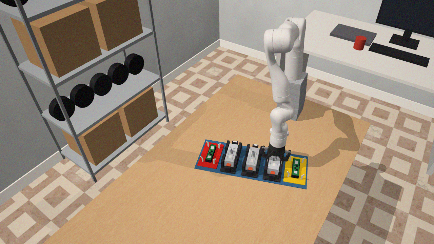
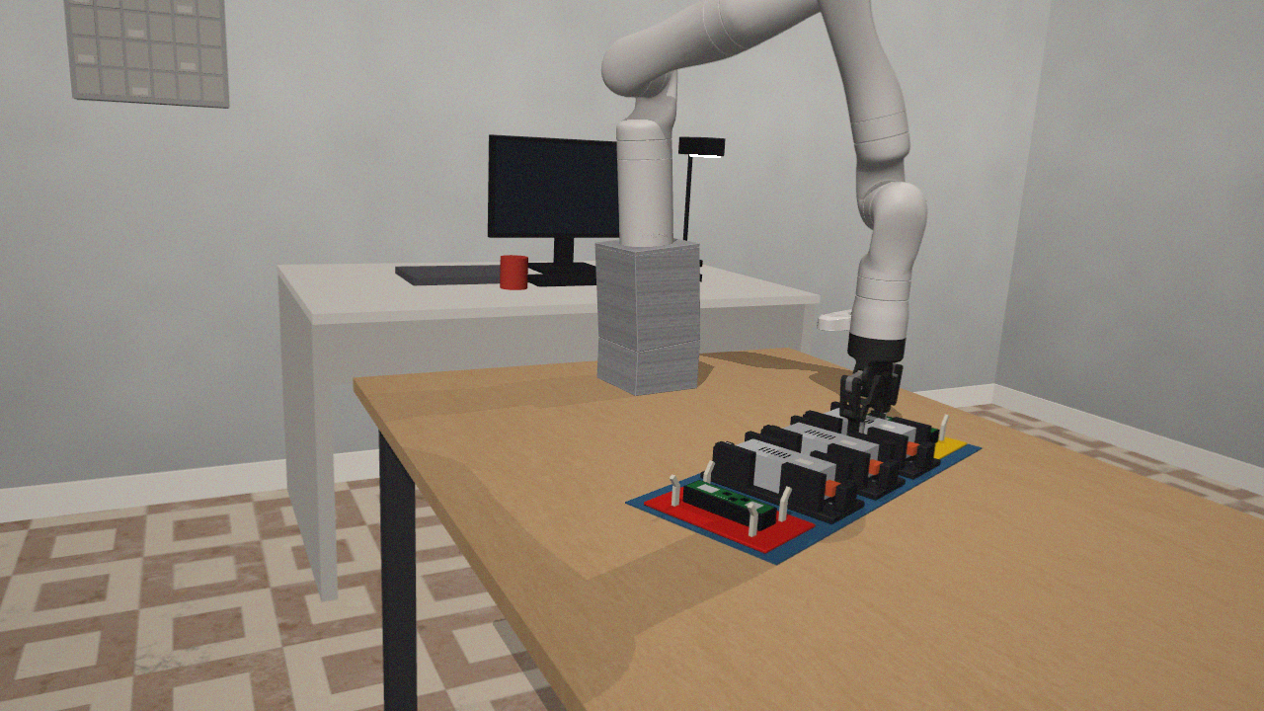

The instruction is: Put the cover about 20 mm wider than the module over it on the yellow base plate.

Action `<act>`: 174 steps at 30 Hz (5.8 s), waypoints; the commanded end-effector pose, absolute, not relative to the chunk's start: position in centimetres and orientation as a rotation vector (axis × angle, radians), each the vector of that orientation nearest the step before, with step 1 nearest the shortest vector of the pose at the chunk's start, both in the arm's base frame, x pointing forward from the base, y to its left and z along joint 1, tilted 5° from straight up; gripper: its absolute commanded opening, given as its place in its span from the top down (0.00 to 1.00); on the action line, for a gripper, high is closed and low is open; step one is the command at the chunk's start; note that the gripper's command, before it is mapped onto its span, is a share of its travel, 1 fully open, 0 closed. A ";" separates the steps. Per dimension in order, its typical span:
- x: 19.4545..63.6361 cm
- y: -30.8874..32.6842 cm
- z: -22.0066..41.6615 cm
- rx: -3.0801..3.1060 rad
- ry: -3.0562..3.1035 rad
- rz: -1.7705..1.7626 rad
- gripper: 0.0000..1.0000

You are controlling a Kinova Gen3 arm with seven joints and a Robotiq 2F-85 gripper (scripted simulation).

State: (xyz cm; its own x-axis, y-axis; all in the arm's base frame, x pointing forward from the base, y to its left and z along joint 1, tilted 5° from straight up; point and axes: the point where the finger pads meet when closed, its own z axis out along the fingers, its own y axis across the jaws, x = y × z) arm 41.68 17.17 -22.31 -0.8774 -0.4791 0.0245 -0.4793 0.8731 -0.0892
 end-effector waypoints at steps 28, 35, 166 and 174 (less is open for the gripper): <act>41.8 17.2 -22.2 0.778 -3.040 0.145 1.00; 41.8 17.2 -21.9 0.778 -3.040 0.145 1.00; 41.6 17.7 -17.3 0.778 -3.040 0.145 0.00; 41.7 17.6 -17.7 0.778 -3.040 0.145 0.00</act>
State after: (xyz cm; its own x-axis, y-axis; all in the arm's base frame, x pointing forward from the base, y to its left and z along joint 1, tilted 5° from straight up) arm 41.58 17.59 -17.61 -0.8774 -0.4791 0.0245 -0.4793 0.8731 -0.0892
